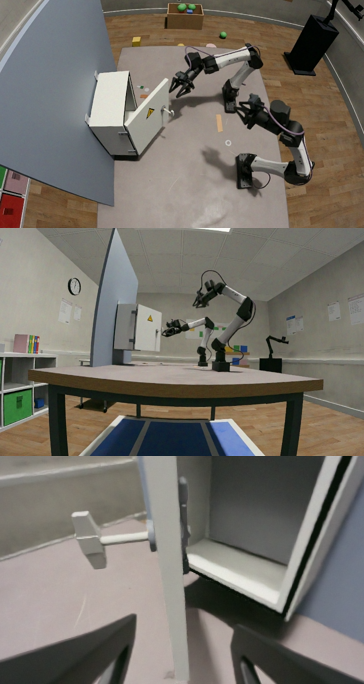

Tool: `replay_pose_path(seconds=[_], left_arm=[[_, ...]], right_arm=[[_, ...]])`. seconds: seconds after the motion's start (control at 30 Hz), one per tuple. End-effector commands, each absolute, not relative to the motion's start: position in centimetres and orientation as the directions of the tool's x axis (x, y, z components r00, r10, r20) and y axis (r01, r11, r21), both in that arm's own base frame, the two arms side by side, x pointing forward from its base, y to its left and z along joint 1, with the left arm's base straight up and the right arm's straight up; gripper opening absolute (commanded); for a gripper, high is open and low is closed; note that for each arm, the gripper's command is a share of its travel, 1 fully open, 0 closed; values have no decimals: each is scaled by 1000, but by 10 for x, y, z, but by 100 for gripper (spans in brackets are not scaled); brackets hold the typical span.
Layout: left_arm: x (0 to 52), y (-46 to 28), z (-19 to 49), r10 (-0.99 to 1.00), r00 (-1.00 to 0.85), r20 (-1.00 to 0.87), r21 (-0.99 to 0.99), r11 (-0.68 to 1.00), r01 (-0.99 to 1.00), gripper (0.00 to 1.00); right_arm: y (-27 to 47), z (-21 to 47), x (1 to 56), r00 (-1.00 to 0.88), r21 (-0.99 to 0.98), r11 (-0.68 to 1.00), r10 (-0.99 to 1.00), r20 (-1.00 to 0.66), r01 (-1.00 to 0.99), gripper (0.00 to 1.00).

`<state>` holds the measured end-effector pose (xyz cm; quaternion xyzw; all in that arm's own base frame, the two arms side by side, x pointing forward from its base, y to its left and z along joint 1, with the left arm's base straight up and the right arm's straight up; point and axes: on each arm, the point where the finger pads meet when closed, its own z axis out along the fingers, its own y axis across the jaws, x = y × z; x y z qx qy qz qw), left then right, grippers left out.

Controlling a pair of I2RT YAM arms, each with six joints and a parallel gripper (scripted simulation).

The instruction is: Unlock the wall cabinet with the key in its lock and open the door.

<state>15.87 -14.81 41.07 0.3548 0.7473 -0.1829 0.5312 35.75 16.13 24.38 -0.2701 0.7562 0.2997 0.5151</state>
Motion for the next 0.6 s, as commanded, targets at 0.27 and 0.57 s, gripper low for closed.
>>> replay_pose_path(seconds=[0.27,0.57], left_arm=[[191,-145,360,332,-238,-913,116,770,628,37],[198,-144,331,361,-284,-888,118,777,618,37]], right_arm=[[167,249,374,-37,16,452,-39,-999,-892,51],[171,205,386,20,-23,404,-11,-1000,-914,51]])
